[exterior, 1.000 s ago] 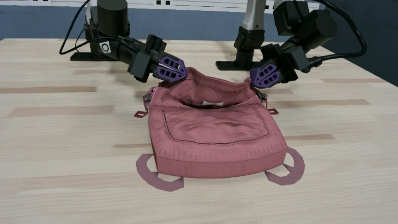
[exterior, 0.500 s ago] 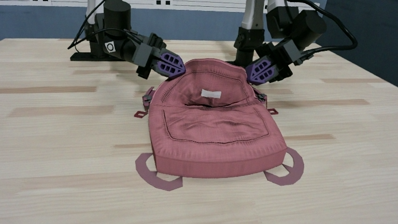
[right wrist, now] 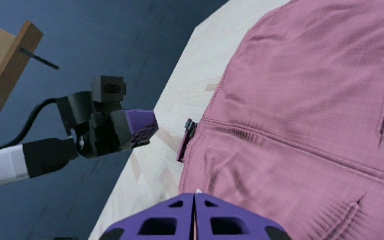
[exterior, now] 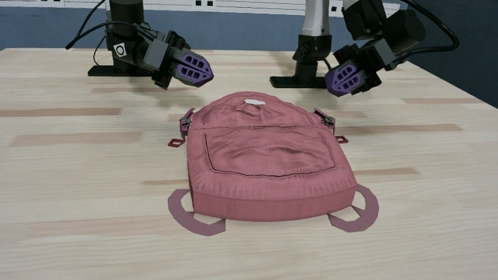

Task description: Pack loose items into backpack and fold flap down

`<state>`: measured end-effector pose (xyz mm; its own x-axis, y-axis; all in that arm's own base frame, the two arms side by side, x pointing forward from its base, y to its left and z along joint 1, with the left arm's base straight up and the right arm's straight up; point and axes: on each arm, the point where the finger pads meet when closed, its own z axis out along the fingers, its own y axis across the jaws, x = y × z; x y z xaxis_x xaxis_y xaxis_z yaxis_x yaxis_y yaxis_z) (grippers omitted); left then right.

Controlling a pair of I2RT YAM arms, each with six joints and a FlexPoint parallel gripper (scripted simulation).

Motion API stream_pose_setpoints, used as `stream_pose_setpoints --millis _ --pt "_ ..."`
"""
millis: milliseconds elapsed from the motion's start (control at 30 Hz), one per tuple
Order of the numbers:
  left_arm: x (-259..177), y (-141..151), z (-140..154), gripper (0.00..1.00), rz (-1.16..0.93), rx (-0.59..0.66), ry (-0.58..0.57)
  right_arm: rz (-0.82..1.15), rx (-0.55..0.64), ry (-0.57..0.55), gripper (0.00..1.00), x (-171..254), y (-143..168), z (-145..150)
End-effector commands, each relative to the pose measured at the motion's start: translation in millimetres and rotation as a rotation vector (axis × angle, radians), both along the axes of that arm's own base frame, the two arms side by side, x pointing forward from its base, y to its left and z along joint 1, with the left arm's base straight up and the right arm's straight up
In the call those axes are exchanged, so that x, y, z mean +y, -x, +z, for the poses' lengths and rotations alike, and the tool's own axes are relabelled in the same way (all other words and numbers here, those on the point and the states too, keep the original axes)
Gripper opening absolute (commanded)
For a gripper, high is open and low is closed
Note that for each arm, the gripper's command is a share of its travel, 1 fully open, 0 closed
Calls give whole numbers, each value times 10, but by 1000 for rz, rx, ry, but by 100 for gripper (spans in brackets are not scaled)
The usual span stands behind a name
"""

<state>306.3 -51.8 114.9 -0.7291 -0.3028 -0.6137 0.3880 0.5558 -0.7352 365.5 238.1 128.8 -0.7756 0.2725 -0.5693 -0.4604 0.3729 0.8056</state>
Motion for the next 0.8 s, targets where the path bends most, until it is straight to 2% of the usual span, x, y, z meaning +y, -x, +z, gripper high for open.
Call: stream_pose_setpoints --millis 0,267,567,600,700,767 --pt "8 78 98 0 -61 5 -9 25 -18 -2 0 -62 92 98" --pt "230 224 176 0 -57 6 -7 25 -16 -2 0 -307 205 129" --pt "212 262 143 0 -80 24 -29 30 -52 -8 0 -305 124 251" --pt "197 232 225 90 -63 3 -51 -16 -69 16 90 -386 85 314" --pt "212 129 552 90 14 -99 -132 -90 -118 73 90 -538 75 518" --pt "194 131 583 90 63 -105 -154 -139 -150 111 90 -640 69 654"
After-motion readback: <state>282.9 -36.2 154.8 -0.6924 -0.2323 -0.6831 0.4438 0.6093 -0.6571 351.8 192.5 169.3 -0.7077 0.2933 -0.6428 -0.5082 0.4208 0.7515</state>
